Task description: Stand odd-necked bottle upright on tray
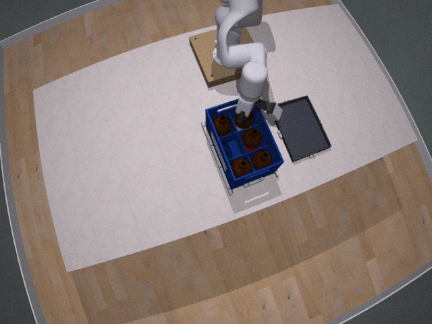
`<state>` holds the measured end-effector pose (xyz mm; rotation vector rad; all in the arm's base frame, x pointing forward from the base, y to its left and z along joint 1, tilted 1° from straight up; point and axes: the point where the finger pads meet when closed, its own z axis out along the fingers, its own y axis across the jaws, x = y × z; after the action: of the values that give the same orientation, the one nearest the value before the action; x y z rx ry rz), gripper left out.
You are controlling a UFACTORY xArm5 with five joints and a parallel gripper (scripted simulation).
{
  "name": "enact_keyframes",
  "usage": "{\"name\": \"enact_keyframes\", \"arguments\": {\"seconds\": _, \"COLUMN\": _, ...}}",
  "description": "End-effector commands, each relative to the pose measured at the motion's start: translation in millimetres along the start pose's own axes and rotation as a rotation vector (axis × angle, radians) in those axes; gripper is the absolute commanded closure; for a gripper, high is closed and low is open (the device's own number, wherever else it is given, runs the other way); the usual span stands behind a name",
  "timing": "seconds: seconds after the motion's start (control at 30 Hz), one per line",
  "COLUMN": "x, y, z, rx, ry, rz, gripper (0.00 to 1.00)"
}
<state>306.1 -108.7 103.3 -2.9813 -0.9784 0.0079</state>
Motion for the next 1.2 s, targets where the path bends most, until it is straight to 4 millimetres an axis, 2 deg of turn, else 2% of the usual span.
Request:
{"name": "enact_keyframes", "arguments": {"seconds": 0.0, "x": 0.7, "y": 1.0, "z": -0.7, "rx": -0.003, "ry": 0.002, "rz": 0.000, "gripper": 0.35}}
{"name": "enact_keyframes", "arguments": {"seconds": 0.4, "x": 0.7, "y": 1.0, "z": -0.7, "rx": -0.003, "ry": 0.002, "rz": 0.000, "gripper": 0.35}}
{"name": "enact_keyframes", "arguments": {"seconds": 0.43, "x": 0.7, "y": 1.0, "z": -0.7, "rx": -0.003, "ry": 0.002, "rz": 0.000, "gripper": 1.00}}
{"name": "enact_keyframes", "arguments": {"seconds": 1.17, "x": 0.7, "y": 1.0, "z": -0.7, "rx": -0.003, "ry": 0.002, "rz": 0.000, "gripper": 1.00}}
